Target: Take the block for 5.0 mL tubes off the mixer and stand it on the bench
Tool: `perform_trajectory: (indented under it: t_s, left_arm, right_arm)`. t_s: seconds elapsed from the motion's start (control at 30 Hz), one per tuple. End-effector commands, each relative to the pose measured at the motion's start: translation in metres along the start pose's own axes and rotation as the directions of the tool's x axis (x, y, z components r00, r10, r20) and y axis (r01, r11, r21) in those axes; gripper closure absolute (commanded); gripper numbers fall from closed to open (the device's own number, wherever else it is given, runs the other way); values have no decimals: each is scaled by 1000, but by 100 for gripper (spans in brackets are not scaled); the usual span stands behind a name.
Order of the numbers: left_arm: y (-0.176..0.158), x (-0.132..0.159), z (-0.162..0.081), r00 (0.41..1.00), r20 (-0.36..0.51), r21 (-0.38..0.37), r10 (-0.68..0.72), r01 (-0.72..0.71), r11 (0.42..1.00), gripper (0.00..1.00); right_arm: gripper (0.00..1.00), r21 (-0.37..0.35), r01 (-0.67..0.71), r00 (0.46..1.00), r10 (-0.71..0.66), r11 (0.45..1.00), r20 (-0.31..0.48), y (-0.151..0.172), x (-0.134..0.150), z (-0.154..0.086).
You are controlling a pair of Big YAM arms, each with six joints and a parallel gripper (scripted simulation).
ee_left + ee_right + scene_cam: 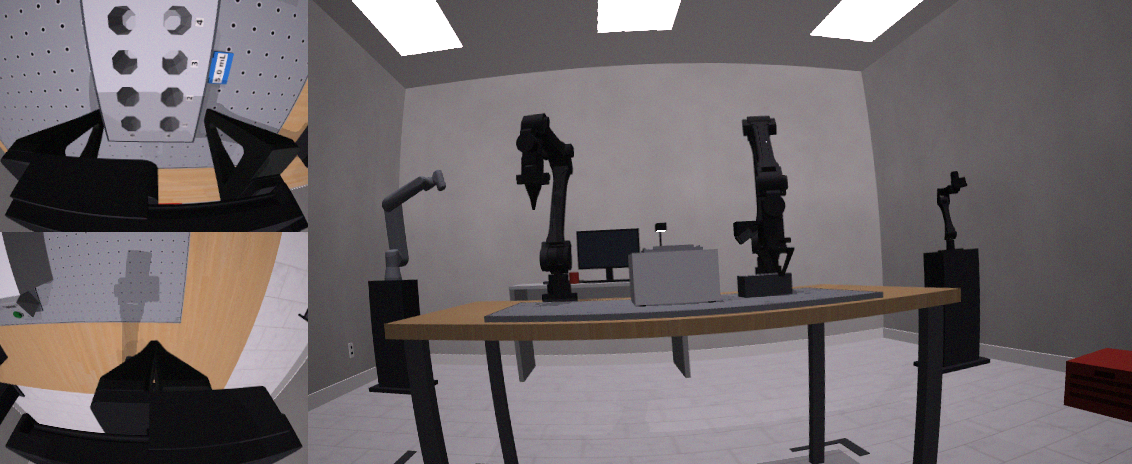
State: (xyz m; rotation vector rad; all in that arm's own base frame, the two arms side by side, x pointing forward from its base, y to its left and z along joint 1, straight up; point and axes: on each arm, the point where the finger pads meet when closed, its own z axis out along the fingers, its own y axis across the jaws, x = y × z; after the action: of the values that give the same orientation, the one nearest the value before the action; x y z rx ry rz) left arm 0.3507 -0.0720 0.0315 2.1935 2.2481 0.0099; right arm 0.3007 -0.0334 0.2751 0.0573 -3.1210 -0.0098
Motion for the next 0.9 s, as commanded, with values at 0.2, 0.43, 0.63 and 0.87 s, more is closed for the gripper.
perform_trajectory:
  t_s: [0.2, 0.43, 0.63, 0.87]
  left_arm:
    - [19, -9, -40, 1000, 13, -54, 13, -13, 998, 0]
    - [15, -8, -30, 1000, 9, -36, 13, -13, 999, 0]
    - [7, -7, -18, 1000, 4, -13, 13, -13, 1000, 0]
    - [3, -6, -14, 1000, 3, -3, 13, -13, 1000, 0]
  right_arm:
    - [100, 11, 4, 997, -5, 1000, 79, 0, -17, -31]
    - [100, 12, 4, 996, -5, 1000, 84, 0, -17, -33]
    - [100, 9, 5, 998, -5, 1000, 62, 0, -13, -24]
    - [100, 6, 5, 999, -5, 1000, 39, 1, -8, -15]
